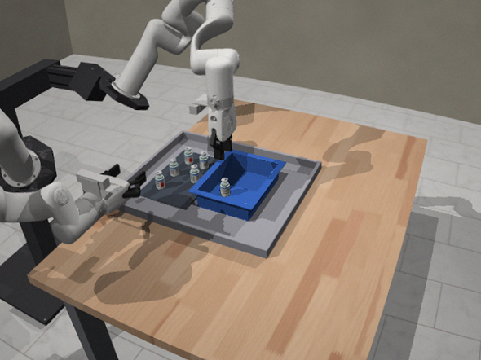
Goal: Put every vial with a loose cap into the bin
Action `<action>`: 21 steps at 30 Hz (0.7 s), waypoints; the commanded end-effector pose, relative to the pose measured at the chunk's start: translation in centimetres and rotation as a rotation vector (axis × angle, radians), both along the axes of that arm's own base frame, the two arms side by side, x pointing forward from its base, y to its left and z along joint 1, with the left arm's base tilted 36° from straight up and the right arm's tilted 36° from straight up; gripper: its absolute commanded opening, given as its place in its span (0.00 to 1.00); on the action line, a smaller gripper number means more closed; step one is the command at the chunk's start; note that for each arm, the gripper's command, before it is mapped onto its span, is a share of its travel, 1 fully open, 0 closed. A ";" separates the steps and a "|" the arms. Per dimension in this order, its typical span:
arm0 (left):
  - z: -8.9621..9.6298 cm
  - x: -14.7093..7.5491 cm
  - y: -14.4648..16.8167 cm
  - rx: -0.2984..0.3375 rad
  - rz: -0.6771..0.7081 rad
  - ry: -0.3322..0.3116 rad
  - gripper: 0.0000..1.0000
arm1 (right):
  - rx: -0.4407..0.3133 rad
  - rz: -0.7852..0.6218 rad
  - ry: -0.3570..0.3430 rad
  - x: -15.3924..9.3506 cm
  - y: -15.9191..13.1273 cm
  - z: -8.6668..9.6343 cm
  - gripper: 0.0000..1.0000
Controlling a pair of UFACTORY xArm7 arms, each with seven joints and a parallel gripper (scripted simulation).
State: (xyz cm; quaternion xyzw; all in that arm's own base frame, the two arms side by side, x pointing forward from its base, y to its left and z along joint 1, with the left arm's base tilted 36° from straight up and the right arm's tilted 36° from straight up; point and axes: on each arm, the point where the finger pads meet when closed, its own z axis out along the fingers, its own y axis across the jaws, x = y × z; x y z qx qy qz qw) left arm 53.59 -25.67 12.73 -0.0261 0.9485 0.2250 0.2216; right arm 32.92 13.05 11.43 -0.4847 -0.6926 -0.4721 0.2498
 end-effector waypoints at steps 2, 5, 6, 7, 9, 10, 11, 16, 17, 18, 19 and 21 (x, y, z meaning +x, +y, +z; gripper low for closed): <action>-0.2 -0.2 0.3 -0.004 -0.004 -0.003 0.50 | 0.000 0.003 -0.001 0.3 0.7 -0.4 1.00; -1.3 -0.8 2.0 -0.004 -0.004 -0.003 0.50 | -0.001 0.003 -0.001 1.5 2.5 -1.7 1.00; -1.6 -1.0 2.6 -0.004 -0.004 -0.003 0.50 | -0.001 0.003 -0.001 1.9 3.1 -2.1 1.00; -2.0 -1.3 3.1 -0.004 -0.004 -0.003 0.50 | -0.001 0.003 -0.002 2.3 3.7 -2.5 1.00; -2.7 -1.7 4.3 -0.004 -0.004 -0.003 0.50 | -0.001 0.003 -0.002 3.0 4.9 -3.3 1.00; -3.0 -1.9 4.8 -0.004 -0.004 -0.003 0.50 | -0.001 0.003 -0.002 3.4 5.5 -3.8 1.00; -3.4 -2.1 5.4 -0.004 -0.004 -0.003 0.50 | -0.001 0.003 -0.002 3.8 6.1 -4.2 1.00; -5.1 -3.2 8.2 -0.004 -0.004 -0.003 0.50 | -0.002 0.003 -0.003 5.7 9.1 -6.3 1.00; -5.1 -3.2 8.2 -0.004 -0.004 -0.003 0.50 | -0.002 0.003 -0.003 5.7 9.1 -6.3 1.00; -5.1 -3.2 8.2 -0.004 -0.004 -0.003 0.50 | -0.002 0.003 -0.003 5.7 9.1 -6.3 1.00; -3.9 -2.5 6.1 -0.002 0.001 0.007 0.50 | -0.013 0.007 0.006 3.1 5.9 -3.9 1.00; -4.1 -2.6 6.4 -0.002 0.001 0.007 0.50 | -0.011 0.006 0.005 3.7 6.7 -4.5 1.00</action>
